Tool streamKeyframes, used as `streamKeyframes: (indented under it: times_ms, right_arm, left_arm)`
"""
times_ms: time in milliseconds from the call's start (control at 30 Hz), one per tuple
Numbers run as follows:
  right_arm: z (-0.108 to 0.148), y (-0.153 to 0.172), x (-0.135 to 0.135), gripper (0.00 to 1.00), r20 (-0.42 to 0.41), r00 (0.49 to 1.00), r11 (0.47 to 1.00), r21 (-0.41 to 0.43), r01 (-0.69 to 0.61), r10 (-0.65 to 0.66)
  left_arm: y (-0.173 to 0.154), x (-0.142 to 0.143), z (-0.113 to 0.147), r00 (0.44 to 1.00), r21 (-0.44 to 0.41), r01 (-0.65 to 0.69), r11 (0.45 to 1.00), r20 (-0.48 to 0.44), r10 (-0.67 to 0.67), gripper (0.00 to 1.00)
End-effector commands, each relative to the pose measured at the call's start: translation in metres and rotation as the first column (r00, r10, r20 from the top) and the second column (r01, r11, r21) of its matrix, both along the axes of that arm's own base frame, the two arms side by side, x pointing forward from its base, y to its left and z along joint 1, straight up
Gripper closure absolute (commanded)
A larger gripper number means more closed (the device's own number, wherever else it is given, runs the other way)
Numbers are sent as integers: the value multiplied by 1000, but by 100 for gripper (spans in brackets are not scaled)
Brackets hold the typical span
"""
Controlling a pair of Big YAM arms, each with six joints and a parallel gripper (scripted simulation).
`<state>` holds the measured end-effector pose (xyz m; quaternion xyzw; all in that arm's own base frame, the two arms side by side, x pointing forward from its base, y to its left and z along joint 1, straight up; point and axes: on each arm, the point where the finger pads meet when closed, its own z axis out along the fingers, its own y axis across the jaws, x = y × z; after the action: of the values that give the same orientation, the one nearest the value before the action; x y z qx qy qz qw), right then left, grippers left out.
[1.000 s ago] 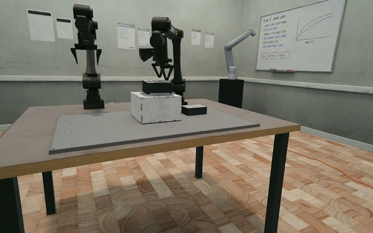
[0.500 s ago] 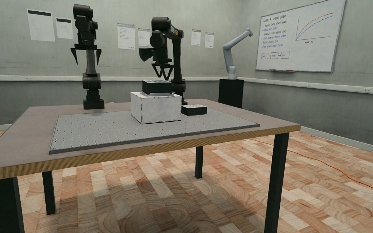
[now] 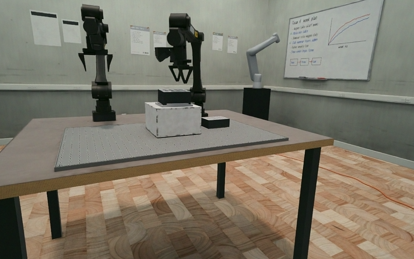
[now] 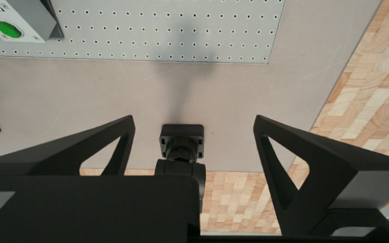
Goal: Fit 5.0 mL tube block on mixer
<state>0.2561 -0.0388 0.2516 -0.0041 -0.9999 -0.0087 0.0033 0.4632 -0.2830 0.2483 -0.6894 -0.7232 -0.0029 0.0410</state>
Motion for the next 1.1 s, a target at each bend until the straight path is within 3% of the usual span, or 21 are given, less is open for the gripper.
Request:
streamKeyframes:
  times_ms: [0, 567, 1067]
  right_arm:
    - [17, -3, 8, 0, 49, 999, 1000, -4, 11, -10]
    - [1, -1, -2, 0, 7, 1000, 1000, 2, 10, -10]
    - [18, -3, 8, 0, 50, 999, 1000, -5, 10, -10]
  left_arm:
    - [-1, 0, 13, 999, 27, 10, 1000, -44, -9, 0]
    - [-1, 0, 15, 999, 27, 10, 1000, -44, -9, 0]
    - [-1, 0, 15, 999, 27, 10, 1000, -44, -9, 0]
